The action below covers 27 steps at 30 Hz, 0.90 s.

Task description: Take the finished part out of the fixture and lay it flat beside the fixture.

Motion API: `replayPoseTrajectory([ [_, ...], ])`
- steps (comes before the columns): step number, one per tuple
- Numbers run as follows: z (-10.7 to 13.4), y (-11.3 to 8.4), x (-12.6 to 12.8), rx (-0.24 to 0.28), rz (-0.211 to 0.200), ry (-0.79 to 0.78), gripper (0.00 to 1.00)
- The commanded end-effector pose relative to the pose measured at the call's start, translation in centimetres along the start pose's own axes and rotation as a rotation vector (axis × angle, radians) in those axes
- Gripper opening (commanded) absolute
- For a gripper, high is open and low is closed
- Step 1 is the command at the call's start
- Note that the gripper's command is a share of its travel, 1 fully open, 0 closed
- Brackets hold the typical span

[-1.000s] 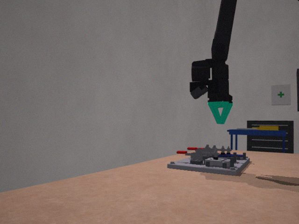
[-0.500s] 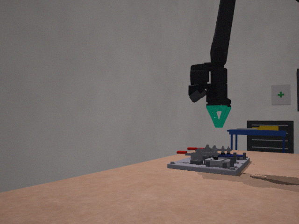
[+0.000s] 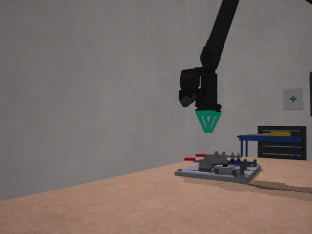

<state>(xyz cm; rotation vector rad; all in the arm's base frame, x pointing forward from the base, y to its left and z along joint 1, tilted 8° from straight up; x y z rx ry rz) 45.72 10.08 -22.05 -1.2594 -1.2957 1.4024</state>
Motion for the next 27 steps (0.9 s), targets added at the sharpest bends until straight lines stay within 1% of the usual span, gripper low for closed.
replayPoseTrajectory([
  [1,-2.8,0.5,-0.7,0.009,-0.001,0.0,0.45],
  [6,-5.6,0.5,-1.1,0.006,-0.001,0.0,0.45],
  [8,-5.6,0.5,-1.1,0.006,-0.001,0.0,0.45],
  [9,-6.0,0.4,-0.6,0.005,-0.001,-0.01,0.45],
  [12,-6.8,0.5,-1.1,0.005,-0.001,0.0,0.45],
  [16,-7.3,0.5,-1.2,0.005,-0.001,0.004,0.45],
  [25,-7.3,0.7,-1.2,0.005,-0.001,0.003,0.45],
  [27,-7.5,1.0,-1.3,-0.007,-0.001,0.006,0.45],
])
Point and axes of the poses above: the point where the finger pads meet when closed, its own y axis out along the fingers, its own x axis across the jaws, z = x × y, the point moved 4 cm from there along -y, back along the fingers, and after that the axes turned 6 degrees about -y, right-handed, at the moved point
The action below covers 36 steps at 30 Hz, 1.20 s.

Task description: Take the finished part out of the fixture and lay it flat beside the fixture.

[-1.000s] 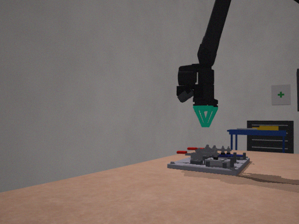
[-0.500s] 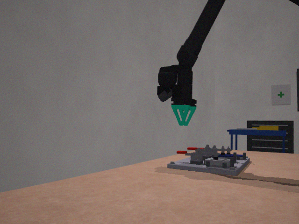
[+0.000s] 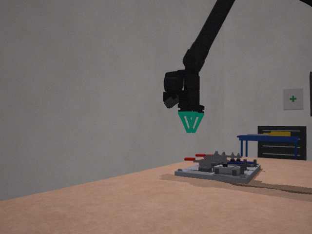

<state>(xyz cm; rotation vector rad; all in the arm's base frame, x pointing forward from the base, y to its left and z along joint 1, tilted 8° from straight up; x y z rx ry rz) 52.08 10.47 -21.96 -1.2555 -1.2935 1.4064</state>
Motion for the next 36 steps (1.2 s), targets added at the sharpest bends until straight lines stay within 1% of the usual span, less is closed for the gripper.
replayPoseTrajectory([
  [1,-1.4,0.9,-0.6,-0.021,-0.002,0.008,0.45],
  [6,-1.4,2.5,-0.6,-0.022,-0.002,0.007,0.45],
  [13,-1.2,5.4,-0.6,-0.021,-0.002,0.006,0.45],
  [15,-1.2,5.4,-0.6,-0.021,-0.002,0.006,0.45],
  [19,-1.2,7.0,-0.6,-0.02,-0.002,0.006,0.45],
  [23,-1.1,8.1,-0.6,-0.019,-0.002,0.008,0.45],
  [27,-1.1,8.6,-0.5,-0.019,-0.002,0.007,0.45],
  [32,-1.1,8.7,-0.5,-0.02,-0.002,0.007,0.45],
  [33,-1.9,7.8,-0.6,-0.037,-0.003,0.01,0.45],
  [36,-2.1,7.7,-0.8,-0.04,-0.003,0.013,0.45],
])
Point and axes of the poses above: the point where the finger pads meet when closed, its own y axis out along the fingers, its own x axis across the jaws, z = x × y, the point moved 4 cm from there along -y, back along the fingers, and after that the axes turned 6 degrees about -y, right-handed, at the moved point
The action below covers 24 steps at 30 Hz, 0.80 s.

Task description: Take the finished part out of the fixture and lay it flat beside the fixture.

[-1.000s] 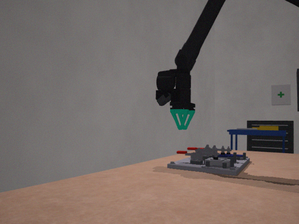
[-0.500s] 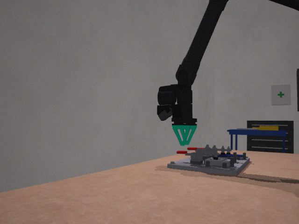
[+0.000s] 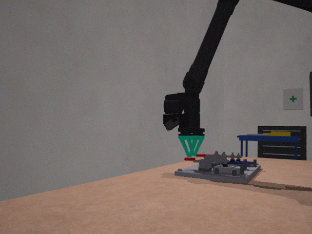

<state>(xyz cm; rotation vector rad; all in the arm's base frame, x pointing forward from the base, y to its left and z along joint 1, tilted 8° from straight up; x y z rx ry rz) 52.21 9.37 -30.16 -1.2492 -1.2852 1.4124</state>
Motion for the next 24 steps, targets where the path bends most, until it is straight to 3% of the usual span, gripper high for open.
replayPoseTrajectory([
  [1,-2.4,-0.6,-0.8,-0.052,-0.004,0.014,0.45],
  [24,-3.5,-1.7,-1.1,-0.075,-0.005,0.02,0.45],
])
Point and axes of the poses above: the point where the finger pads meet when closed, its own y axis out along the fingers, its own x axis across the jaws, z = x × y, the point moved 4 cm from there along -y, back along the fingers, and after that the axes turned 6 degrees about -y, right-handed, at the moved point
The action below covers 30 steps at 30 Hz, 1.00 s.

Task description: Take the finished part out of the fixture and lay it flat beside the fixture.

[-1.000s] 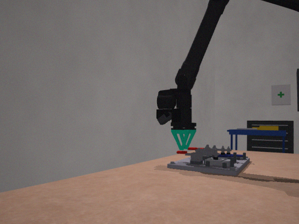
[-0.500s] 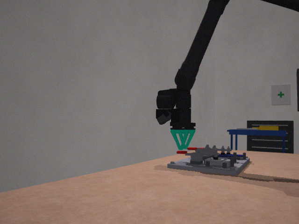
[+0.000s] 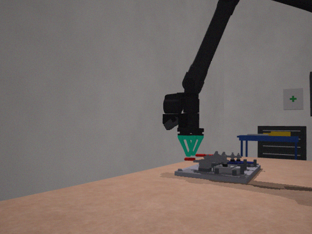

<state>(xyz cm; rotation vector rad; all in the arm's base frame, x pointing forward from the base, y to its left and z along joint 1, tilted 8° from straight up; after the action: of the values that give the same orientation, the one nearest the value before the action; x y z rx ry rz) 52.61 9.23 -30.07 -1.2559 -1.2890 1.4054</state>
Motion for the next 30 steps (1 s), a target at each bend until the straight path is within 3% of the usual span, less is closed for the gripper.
replayPoseTrajectory([
  [1,-3.19,-1.67,-0.81,-0.069,-0.005,0.015,0.45],
  [30,-3.19,-1.62,-0.85,-0.068,-0.005,0.016,0.45],
])
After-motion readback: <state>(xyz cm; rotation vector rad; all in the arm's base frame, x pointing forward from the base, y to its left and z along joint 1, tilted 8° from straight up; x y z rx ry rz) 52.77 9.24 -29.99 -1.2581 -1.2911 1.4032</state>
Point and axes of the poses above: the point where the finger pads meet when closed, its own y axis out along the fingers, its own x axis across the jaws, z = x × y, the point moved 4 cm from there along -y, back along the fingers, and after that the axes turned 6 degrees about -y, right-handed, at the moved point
